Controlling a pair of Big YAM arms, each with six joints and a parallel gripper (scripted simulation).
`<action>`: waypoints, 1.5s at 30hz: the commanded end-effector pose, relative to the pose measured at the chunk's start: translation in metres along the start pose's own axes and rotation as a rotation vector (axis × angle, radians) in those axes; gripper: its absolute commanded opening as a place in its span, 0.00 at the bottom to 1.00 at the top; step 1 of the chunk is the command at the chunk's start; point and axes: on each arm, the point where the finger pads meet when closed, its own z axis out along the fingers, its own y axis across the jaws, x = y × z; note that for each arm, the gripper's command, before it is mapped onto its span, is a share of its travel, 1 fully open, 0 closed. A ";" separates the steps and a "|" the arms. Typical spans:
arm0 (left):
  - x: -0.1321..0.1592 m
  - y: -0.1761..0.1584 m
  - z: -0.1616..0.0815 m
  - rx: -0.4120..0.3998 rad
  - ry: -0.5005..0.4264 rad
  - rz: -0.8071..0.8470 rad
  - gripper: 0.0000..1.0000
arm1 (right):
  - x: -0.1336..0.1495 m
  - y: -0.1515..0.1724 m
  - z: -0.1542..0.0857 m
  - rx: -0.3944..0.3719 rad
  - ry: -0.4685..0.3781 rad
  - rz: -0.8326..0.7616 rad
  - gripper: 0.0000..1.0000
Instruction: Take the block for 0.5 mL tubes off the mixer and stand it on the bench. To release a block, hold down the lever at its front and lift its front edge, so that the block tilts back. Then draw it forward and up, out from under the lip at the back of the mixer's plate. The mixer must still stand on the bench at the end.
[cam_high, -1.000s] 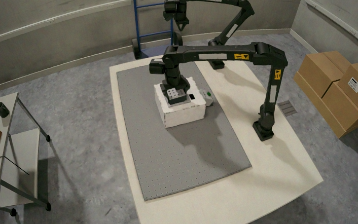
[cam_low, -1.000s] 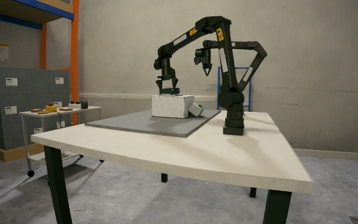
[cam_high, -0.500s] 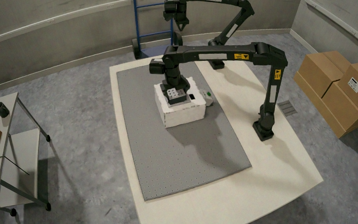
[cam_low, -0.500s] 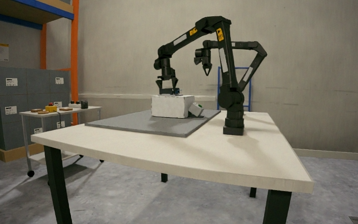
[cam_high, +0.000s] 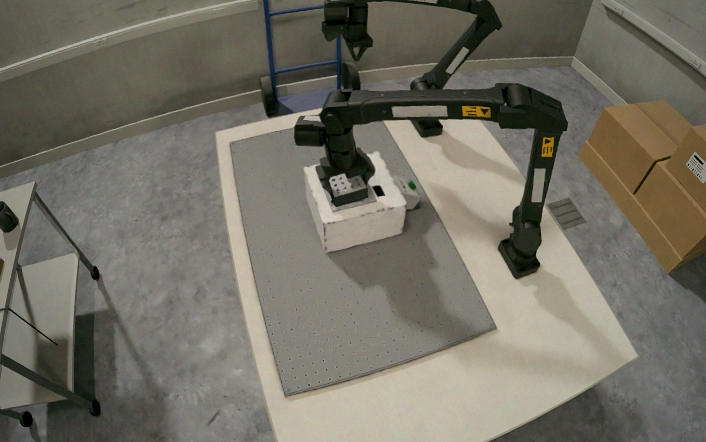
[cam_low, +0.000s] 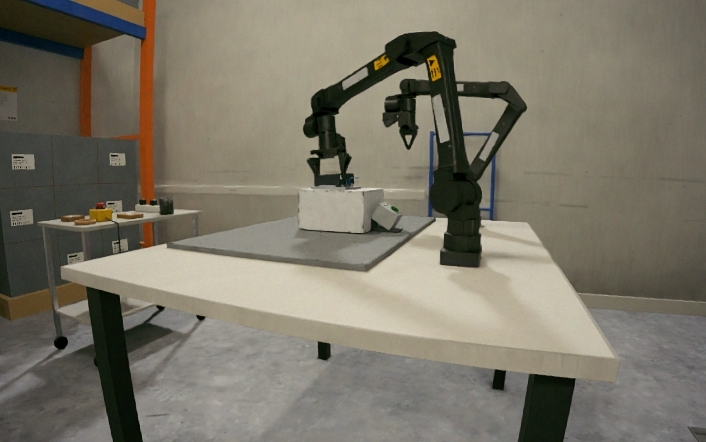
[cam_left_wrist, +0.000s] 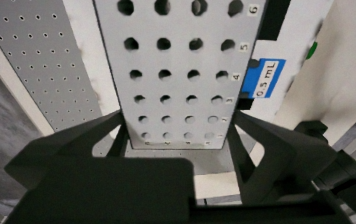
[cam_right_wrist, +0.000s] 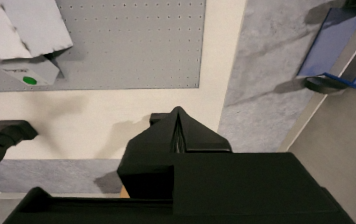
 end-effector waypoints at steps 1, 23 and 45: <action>-0.009 0.004 -0.028 -0.024 -0.017 0.033 0.00 | -0.016 -0.004 -0.022 0.009 -0.069 -0.005 0.00; -0.009 0.004 -0.029 -0.027 -0.019 0.034 0.00 | -0.006 -0.003 0.001 0.000 -0.013 -0.003 0.00; -0.013 -0.011 -0.019 -0.035 -0.033 0.020 0.00 | -0.016 -0.005 -0.017 0.008 -0.061 0.000 0.00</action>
